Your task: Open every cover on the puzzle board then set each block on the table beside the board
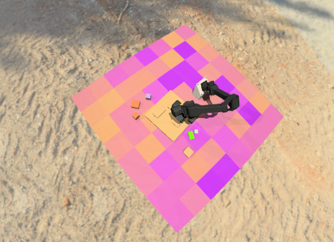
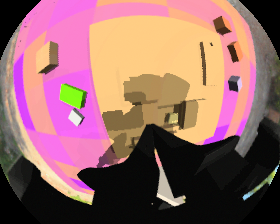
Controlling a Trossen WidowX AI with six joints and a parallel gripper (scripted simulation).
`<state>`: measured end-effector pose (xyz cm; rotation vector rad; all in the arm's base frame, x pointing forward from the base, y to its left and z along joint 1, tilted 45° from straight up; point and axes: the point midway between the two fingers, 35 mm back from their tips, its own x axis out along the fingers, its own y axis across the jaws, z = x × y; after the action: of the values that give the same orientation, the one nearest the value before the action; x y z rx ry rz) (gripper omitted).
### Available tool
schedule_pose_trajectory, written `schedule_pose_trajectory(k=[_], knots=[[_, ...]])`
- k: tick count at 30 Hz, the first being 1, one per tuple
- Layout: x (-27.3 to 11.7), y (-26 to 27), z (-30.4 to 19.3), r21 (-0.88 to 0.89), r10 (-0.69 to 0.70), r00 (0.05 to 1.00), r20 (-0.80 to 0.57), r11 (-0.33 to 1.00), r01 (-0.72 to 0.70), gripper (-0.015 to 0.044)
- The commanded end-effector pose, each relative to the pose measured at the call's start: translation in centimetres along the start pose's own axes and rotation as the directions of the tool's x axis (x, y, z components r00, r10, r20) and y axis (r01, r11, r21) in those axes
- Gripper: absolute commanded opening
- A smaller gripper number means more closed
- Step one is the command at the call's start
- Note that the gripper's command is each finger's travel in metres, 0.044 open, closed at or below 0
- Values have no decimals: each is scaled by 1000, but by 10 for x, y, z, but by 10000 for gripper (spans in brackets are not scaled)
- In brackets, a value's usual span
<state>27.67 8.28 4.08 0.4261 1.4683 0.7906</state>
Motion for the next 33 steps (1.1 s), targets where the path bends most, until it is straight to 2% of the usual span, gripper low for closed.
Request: schedule_pose_trajectory(k=[1,33], knots=[[-2,-1,1,5,12,1000,3,1000,-12,0],[11,-1,2,5,10,1000,3,1000,-10,0]])
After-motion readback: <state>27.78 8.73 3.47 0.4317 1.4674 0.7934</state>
